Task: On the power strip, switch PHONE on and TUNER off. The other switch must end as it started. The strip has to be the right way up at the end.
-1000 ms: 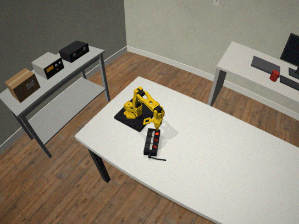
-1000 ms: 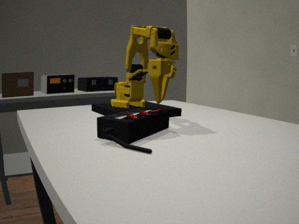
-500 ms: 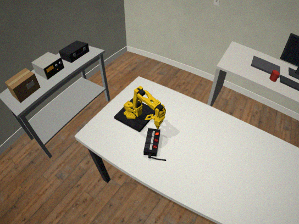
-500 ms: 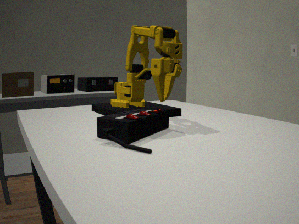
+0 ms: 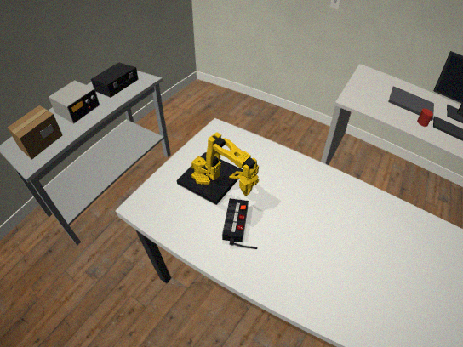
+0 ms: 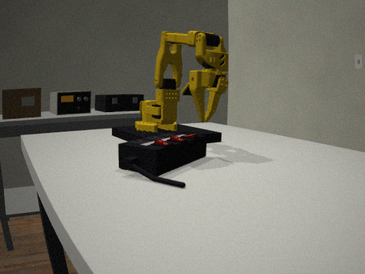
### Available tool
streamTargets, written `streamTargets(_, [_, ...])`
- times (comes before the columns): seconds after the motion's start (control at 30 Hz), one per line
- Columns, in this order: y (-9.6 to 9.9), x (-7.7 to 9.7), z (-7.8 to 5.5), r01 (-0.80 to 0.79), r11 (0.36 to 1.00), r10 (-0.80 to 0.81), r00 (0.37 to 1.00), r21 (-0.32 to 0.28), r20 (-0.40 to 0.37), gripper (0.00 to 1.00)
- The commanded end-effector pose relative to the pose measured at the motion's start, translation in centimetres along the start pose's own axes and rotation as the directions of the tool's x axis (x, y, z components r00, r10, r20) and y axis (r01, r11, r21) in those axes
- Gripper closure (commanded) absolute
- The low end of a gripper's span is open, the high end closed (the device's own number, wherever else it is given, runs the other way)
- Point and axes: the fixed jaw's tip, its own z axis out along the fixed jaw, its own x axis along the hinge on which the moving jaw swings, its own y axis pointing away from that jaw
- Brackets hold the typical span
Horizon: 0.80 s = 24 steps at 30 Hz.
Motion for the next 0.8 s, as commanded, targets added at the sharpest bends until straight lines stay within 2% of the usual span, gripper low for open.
streamTargets(0.0, [-0.6, -0.1, -0.5, -0.113, 0.994, 0.113, 0.994, 0.004, -0.013, 1.00])
streamTargets(0.13, [-0.9, -0.2, -0.5, -0.175, 0.985, 0.175, 0.985, 0.005, -0.013, 1.00])
streamTargets(0.3, [-1.6, -0.6, -0.7, -0.330, 0.944, 0.331, 0.944, 0.007, -0.012, 1.00])
streamTargets(0.47, [-2.3, -0.9, -0.8, -0.483, 0.876, 0.483, 0.875, 0.009, -0.011, 1.00])
streamTargets(0.63, [-3.0, -1.3, -1.0, -0.626, 0.780, 0.626, 0.780, 0.011, -0.009, 1.00])
streamTargets(0.7, [-3.0, -1.3, -1.0, -0.626, 0.780, 0.626, 0.780, 0.011, -0.009, 1.00])
streamTargets(0.77, [-3.3, -1.4, -1.0, -0.679, 0.734, 0.679, 0.734, 0.011, -0.008, 1.00])
